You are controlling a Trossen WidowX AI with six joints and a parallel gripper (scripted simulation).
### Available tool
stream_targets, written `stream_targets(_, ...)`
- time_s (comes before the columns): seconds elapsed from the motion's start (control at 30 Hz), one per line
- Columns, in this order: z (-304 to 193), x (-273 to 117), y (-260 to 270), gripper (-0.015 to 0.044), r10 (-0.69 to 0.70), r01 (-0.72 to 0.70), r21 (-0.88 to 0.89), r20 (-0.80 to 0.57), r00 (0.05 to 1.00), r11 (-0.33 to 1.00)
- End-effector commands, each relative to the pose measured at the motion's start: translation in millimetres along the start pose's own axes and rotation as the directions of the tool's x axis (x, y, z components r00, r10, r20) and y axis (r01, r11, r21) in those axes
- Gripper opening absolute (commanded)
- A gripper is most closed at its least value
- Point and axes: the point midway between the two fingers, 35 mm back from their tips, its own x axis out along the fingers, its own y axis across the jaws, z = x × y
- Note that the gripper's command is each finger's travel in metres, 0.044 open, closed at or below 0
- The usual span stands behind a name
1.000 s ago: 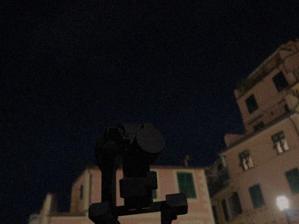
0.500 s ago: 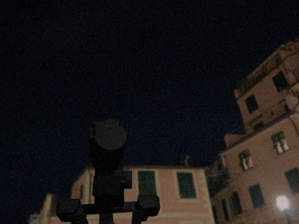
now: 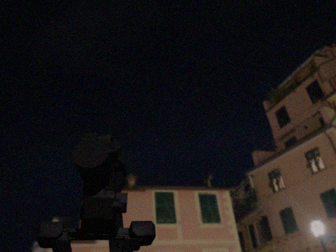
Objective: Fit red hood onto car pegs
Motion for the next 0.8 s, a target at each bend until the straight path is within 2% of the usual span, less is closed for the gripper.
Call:
stream_targets(0.0,0,7,0,0.0,-0.002,0.002,-0.012,-0.002,1.0,1.0)
stream_targets(0.27,0,47,-2,0.0,-0.003,0.003,-0.012,-0.002,1.0,1.0)
stream_targets(0.77,2,49,-1,0.0,-0.003,0.003,-0.012,-0.002,1.0,1.0)
